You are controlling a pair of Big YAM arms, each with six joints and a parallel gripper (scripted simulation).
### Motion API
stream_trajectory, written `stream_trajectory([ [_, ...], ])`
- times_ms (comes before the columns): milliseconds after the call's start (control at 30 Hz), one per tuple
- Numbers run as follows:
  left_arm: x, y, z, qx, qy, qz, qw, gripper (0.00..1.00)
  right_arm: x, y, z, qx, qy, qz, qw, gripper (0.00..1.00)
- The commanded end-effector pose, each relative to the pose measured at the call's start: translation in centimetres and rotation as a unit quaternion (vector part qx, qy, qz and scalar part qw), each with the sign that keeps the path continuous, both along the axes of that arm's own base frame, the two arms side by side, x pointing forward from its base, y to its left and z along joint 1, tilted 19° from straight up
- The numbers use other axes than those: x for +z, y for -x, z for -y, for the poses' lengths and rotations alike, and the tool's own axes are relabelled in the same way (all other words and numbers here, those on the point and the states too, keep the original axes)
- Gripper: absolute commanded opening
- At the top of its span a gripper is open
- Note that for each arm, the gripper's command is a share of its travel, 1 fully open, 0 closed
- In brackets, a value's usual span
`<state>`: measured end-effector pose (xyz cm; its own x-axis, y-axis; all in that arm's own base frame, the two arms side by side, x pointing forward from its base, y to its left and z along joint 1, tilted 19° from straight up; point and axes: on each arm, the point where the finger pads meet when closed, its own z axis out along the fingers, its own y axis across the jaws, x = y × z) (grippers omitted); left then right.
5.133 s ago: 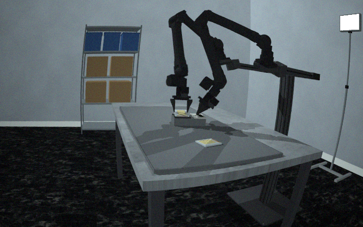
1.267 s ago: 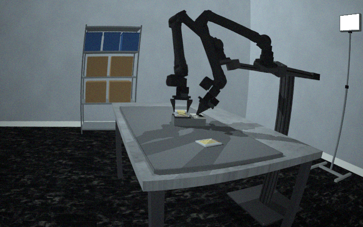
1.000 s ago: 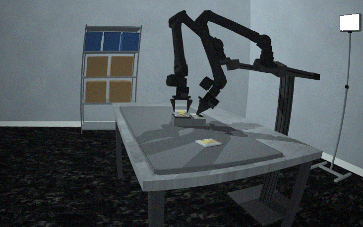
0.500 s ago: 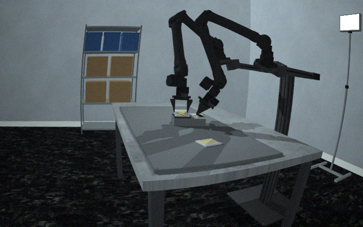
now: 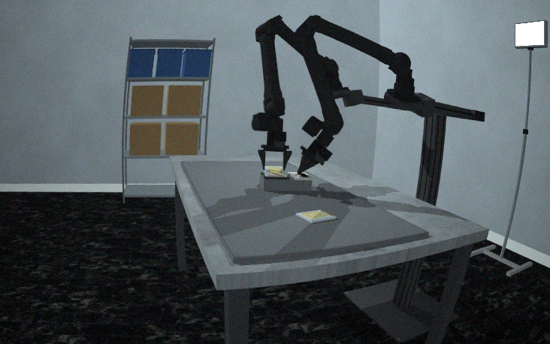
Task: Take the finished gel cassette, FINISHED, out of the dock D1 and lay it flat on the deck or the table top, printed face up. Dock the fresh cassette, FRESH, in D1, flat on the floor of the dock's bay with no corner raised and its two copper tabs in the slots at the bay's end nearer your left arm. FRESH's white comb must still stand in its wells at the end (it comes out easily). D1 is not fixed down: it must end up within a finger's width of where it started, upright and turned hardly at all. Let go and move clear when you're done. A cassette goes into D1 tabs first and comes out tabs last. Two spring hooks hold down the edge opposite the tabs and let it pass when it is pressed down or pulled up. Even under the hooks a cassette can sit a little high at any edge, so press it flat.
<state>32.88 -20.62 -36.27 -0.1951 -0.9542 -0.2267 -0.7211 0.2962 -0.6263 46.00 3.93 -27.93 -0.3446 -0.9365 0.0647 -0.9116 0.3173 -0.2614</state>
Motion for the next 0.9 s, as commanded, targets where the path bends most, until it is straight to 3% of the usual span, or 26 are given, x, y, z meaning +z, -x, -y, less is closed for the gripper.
stream_trajectory([
  [0, -5.60, 2.88, -4.90, 0.021, -0.045, -0.054, 0.997, 0.00, 0.16, -0.43, -0.60, 0.001, -0.001, 0.002, 1.000, 0.00],
  [867, -5.60, 2.88, -4.90, 0.021, -0.045, -0.054, 0.997, 0.00, 0.04, -0.54, -0.82, 0.001, -0.001, 0.002, 1.000, 0.00],
])
